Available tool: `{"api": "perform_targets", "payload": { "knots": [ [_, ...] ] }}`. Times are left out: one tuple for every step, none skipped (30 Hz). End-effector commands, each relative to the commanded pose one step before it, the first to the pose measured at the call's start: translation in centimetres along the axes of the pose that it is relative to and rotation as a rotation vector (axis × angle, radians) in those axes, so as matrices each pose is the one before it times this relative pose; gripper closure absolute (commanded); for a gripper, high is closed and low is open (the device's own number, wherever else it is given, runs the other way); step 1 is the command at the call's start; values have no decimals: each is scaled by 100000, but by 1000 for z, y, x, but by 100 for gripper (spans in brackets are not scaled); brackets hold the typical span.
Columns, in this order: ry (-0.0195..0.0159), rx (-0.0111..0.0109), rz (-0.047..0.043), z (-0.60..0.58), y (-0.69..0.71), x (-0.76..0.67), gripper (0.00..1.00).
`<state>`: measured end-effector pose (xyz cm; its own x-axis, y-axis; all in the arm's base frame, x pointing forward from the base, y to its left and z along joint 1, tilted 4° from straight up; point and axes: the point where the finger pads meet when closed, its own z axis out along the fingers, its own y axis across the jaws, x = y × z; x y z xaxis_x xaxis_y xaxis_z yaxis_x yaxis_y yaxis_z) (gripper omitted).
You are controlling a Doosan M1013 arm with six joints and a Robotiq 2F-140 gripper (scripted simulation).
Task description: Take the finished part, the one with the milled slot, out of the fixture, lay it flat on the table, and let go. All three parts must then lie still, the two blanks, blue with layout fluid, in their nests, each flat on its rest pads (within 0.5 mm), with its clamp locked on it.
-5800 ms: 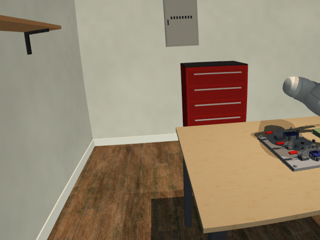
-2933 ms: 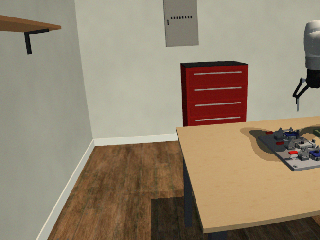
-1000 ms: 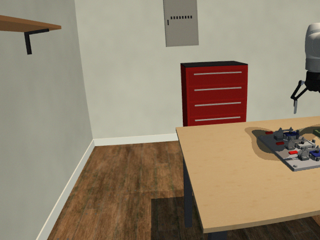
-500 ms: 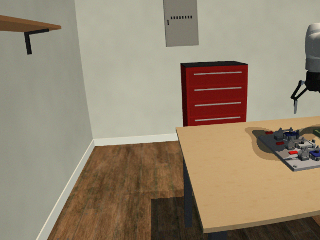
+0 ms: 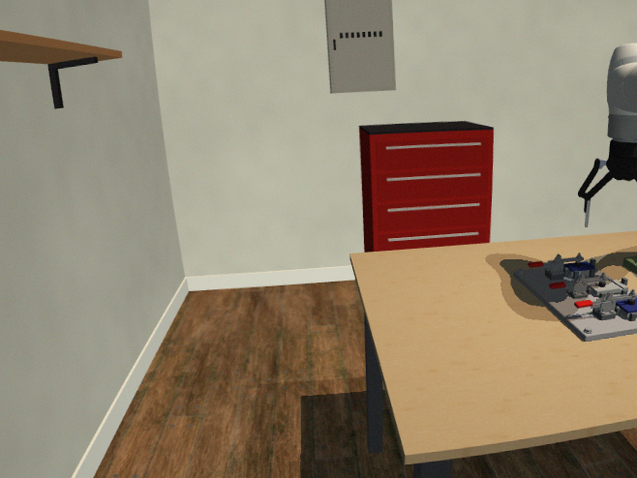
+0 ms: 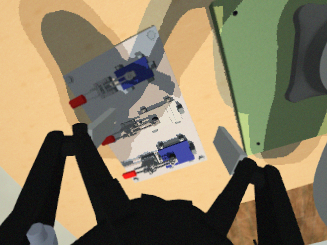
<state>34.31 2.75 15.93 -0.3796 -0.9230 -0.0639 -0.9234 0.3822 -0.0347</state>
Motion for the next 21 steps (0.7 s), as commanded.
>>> {"api": "perform_targets", "payload": {
  "knots": [
    [-516, -203, -16744, -320, -70, -313, 0],
    [16, -4, -4208, -83, -34, -73, 0],
    [15, -4, -4165, -82, -37, -71, 0],
    [15, -5, -4083, -81, -38, -69, 0],
    [15, -5, -4056, -81, -41, -67, 0],
    [4, -2, -1238, -25, -13, -20, 0],
    [0, 0, 0, 0, 0, 0, 0],
    [0, 0, 0, 0, 0, 0, 0],
    [0, 0, 0, 0, 0, 0, 0],
    [0, 0, 0, 0, 0, 0, 0],
    [0, 0, 0, 0, 0, 0, 0],
    [0, 0, 0, 0, 0, 0, 0],
    [0, 0, 0, 0, 0, 0, 0],
    [0, 0, 0, 0, 0, 0, 0],
    [-2, 0, 0, 0, 0, 0, 0],
    [33, -15, -9510, -189, -102, -151, 0],
    [25, -13, -7369, -147, -89, -110, 0],
    [4, -2, -1137, -23, -15, -16, 0],
    [5, -3, -1525, -30, -20, -21, 0],
    [0, 0, 0, 0, 0, 0, 0],
    [0, 0, 0, 0, 0, 0, 0]
  ]
}}
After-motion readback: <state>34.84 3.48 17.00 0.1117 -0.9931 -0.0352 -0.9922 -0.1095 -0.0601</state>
